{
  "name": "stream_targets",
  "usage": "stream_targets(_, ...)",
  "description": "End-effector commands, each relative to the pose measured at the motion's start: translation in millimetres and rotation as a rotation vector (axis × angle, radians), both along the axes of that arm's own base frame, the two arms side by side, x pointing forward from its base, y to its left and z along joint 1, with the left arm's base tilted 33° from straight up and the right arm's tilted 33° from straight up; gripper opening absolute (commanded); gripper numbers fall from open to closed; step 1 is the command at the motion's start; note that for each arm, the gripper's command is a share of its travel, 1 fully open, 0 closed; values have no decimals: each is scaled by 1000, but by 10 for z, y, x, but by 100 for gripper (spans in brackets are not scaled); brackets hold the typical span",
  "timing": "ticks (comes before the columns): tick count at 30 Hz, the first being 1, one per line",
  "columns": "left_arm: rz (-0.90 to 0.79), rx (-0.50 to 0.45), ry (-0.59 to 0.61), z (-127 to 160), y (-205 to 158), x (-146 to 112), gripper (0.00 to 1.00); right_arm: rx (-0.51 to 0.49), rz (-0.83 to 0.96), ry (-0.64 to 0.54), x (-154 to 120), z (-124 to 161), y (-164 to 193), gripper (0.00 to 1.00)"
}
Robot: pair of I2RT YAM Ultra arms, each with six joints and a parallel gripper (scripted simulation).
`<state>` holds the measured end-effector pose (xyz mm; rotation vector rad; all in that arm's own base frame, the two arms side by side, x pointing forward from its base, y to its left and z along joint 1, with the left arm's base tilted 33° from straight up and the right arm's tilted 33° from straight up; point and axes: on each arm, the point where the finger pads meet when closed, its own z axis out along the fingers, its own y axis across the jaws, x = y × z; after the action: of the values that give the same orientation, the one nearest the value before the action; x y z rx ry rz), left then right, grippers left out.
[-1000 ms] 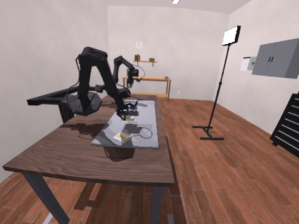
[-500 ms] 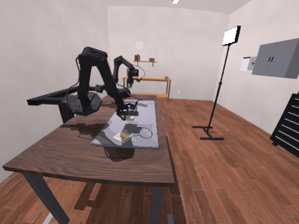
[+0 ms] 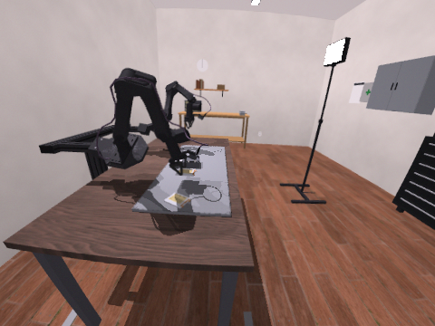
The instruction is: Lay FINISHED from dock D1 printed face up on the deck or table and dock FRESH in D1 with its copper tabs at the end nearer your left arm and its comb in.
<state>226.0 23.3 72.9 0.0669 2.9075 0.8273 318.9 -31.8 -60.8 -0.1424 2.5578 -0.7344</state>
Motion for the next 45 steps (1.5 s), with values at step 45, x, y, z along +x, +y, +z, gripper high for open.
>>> stream_targets(45,6,-23,-34,92,-39,48,100,16,-84,205,-281,446,143,0)
